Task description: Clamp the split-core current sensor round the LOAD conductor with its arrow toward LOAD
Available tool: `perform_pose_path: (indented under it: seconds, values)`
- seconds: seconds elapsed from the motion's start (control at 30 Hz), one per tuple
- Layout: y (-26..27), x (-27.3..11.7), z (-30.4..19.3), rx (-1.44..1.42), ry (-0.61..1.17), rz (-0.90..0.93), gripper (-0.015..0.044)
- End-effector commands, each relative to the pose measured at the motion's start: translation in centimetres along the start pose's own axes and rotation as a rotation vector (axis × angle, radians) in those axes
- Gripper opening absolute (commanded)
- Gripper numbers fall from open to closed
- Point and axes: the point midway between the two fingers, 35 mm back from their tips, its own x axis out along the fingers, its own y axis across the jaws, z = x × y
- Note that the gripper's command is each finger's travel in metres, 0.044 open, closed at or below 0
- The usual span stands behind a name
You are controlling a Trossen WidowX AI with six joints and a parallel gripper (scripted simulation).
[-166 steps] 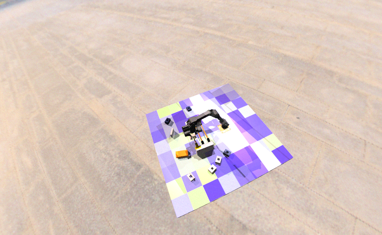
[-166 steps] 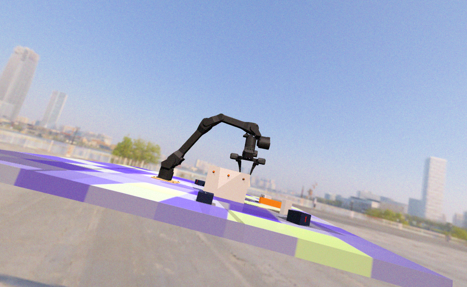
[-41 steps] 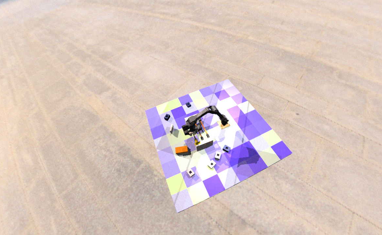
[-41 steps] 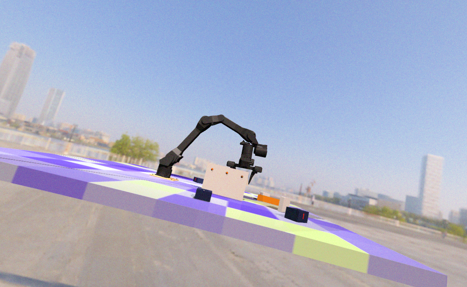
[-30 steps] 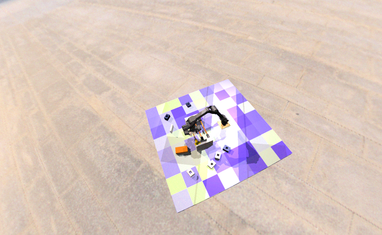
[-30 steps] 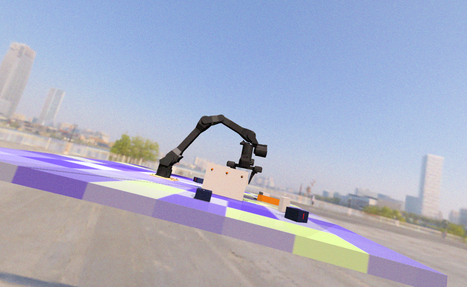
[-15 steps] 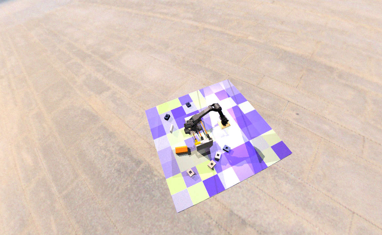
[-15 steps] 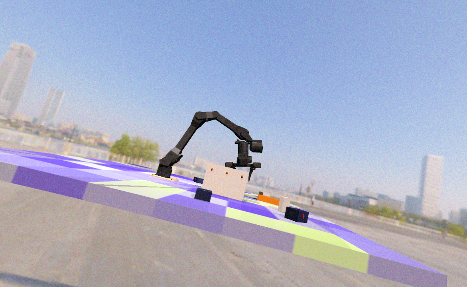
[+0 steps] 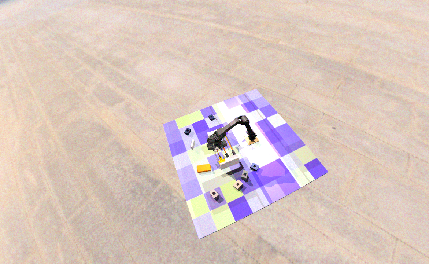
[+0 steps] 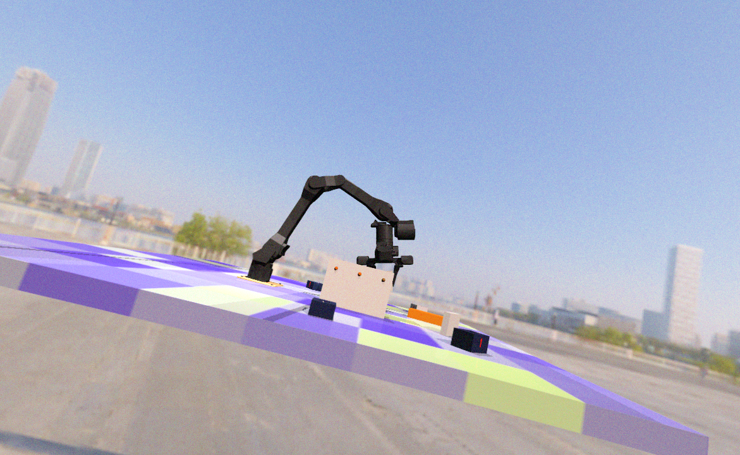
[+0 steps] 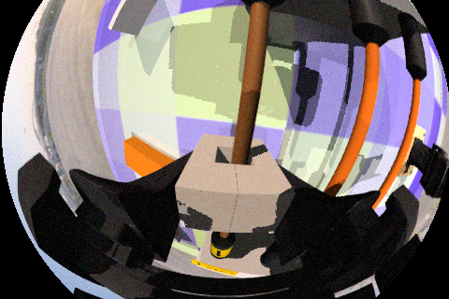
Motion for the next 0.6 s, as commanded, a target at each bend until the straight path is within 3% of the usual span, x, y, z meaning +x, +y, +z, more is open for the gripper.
perform_pose_path:
  seconds: [0.0,0.13,0.57]
  values:
    - [0.0,0.01,0.0,0.0,0.0,0.0,0.0]
    - [0.0,0.01,0.0,0.0,0.0,0.0,0.0]
    - [0.0,0.01,0.0,0.0,0.0,0.0,0.0341]
